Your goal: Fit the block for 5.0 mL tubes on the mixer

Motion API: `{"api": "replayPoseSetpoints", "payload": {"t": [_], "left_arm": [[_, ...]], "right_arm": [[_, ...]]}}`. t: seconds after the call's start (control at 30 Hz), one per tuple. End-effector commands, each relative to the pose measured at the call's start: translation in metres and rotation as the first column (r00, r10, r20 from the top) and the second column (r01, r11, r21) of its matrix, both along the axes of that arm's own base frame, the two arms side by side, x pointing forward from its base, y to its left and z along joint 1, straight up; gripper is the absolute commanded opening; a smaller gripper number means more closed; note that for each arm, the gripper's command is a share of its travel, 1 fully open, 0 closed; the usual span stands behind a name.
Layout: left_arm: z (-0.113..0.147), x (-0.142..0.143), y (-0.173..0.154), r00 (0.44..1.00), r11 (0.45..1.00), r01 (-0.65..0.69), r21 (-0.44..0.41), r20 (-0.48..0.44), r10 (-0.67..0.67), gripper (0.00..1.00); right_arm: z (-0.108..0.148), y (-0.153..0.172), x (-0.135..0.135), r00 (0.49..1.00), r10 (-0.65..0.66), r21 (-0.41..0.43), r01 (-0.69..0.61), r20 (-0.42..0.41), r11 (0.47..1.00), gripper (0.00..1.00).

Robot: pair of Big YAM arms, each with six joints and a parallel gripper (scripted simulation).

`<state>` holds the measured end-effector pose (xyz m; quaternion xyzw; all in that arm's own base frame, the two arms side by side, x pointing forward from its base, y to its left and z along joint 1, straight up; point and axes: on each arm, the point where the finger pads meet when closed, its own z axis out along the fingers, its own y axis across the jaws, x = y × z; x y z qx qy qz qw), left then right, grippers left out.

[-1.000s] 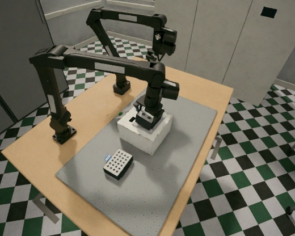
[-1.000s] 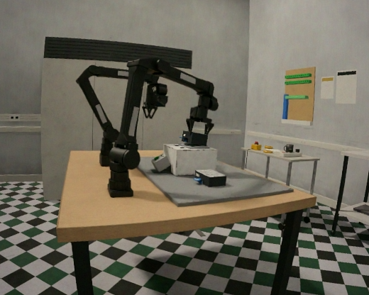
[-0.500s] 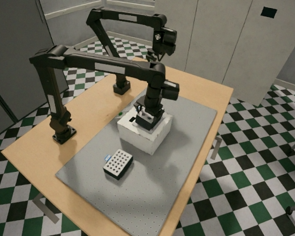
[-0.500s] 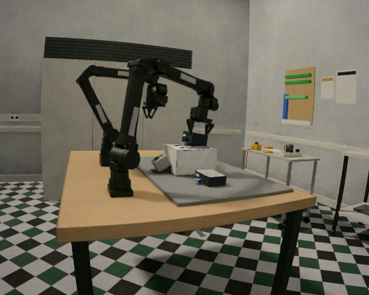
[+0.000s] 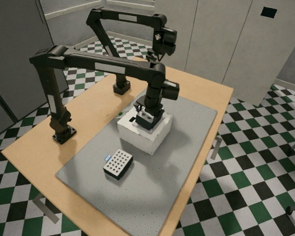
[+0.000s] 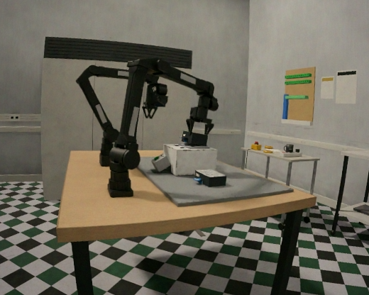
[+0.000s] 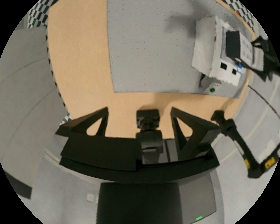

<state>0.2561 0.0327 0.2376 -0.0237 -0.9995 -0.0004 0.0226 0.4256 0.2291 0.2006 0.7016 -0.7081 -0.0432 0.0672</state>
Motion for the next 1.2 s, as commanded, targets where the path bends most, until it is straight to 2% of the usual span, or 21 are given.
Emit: {"api": "replayPoseSetpoints", "payload": {"t": [0.0, 0.27, 0.67, 1.17], "left_arm": [[0.028, 0.02, 0.005, 0.996, 1.0, -0.015, 0.009, 0.086, 0.014, 1.0], [0.03, 0.022, 0.005, 0.996, 1.0, -0.015, 0.01, 0.091, 0.014, 1.0], [0.011, 0.01, 0.003, 0.999, 1.0, -0.014, 0.004, 0.04, 0.014, 1.0], [0.0, 0.003, 0.003, 1.0, 1.0, -0.014, 0.001, 0.012, 0.014, 1.0]], "right_arm": [[0.049, 0.016, 0.023, 0.995, -0.005, 0.059, -0.001, 0.096, 0.998, 0.0], [0.049, 0.008, 0.027, 0.995, -0.022, 0.059, 0.017, 0.097, 0.998, 0.0], [0.05, 0.018, 0.022, 0.995, 0.002, 0.06, -0.008, 0.098, 0.998, 0.0], [0.051, 0.008, 0.027, 0.995, -0.019, 0.061, 0.013, 0.1, 0.998, 0.0]]}}
